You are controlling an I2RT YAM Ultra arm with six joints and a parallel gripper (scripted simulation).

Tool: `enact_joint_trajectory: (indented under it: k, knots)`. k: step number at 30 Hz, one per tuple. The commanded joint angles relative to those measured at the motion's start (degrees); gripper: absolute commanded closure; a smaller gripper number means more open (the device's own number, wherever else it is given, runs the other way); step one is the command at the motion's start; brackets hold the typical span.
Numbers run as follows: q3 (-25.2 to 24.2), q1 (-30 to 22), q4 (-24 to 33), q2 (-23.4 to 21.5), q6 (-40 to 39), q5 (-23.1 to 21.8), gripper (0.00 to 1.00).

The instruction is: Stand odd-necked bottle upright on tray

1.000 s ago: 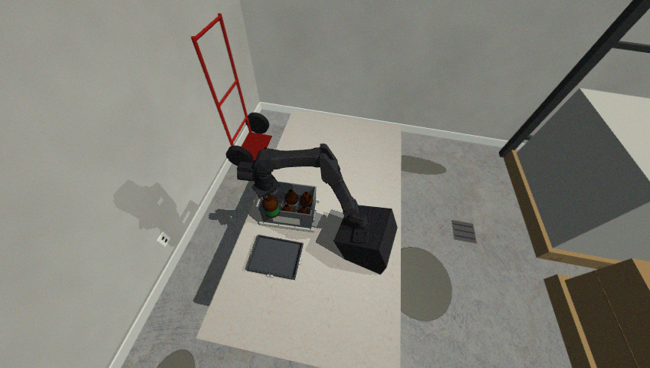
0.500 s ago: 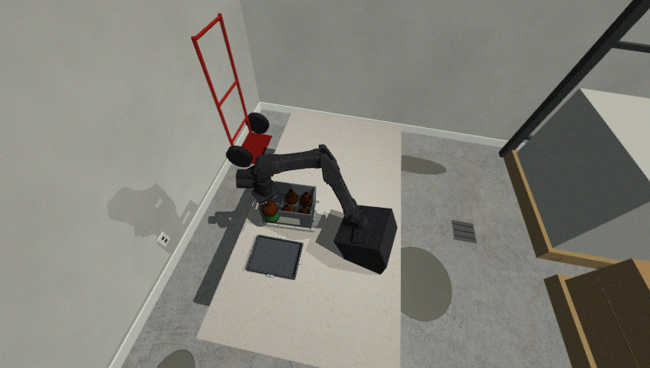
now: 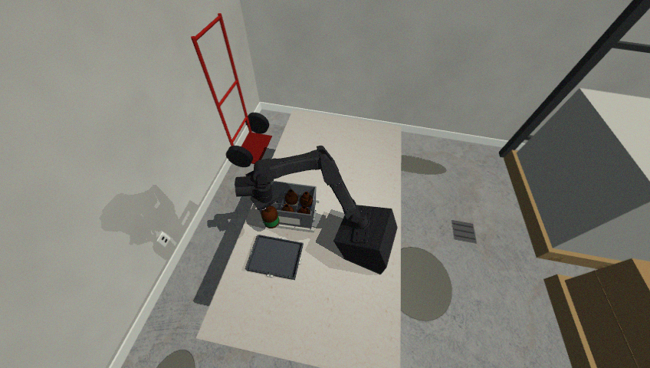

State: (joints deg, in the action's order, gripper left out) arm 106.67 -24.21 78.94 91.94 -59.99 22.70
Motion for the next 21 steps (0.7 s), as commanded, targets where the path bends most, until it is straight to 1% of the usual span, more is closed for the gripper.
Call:
enact_joint_trajectory:
  k: [1,3,5,7,10,11,13,16,21]
  knots:
    - [1.44,-2.06,0.84,-1.07,-2.55,1.89,1.00]
    - [1.46,-2.93,1.00,-1.03,-3.40,2.25,1.00]
    - [1.51,-3.87,1.17,0.51,-4.27,2.71,1.00]
    - [1.57,-4.73,1.35,1.00,-5.11,3.08,1.00]
    - [1.63,-5.10,1.46,0.49,-5.53,3.21,1.00]
    - [1.63,-5.46,1.57,-0.77,-5.98,3.34,1.00]
    - [1.71,-6.24,1.73,-0.53,-6.76,3.64,1.00]
    - [1.92,-7.52,2.03,1.93,-7.96,4.22,1.00]
    - [2.22,-9.27,2.50,1.07,-9.84,4.84,1.00]
